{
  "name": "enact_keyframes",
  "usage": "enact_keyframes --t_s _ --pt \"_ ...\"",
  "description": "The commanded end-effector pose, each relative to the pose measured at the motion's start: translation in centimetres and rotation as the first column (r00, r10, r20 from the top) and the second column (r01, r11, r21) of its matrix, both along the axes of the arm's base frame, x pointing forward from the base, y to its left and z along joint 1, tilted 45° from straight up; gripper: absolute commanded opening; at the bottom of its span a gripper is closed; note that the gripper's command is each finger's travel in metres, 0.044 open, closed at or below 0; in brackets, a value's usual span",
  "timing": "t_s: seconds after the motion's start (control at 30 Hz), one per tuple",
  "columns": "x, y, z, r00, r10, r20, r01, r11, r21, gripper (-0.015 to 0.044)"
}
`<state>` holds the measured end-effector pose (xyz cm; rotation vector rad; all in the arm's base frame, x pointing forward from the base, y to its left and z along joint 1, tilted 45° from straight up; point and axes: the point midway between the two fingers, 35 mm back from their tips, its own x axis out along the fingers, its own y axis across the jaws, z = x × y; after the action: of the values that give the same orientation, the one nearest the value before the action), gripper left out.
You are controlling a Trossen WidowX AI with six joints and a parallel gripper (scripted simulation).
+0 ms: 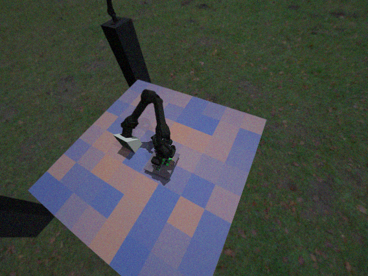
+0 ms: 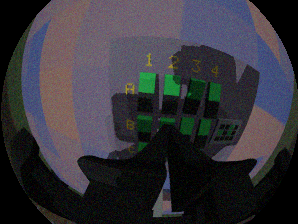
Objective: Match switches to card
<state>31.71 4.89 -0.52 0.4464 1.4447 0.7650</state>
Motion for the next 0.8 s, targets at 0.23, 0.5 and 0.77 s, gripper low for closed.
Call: enact_keyframes --t_s 0.23,0.5,0.77 --pt "-0.07 0.14 -0.11 1.000 -0.003 -0.004 0.003 1.000 0.003 0.0000" --pt "-0.07 0.22 -0.19 1.000 -0.003 -0.004 0.003 1.000 0.004 0.0000" --pt "-0.08 0.29 -0.26 1.000 -0.003 -0.004 0.003 1.000 0.004 0.0000"
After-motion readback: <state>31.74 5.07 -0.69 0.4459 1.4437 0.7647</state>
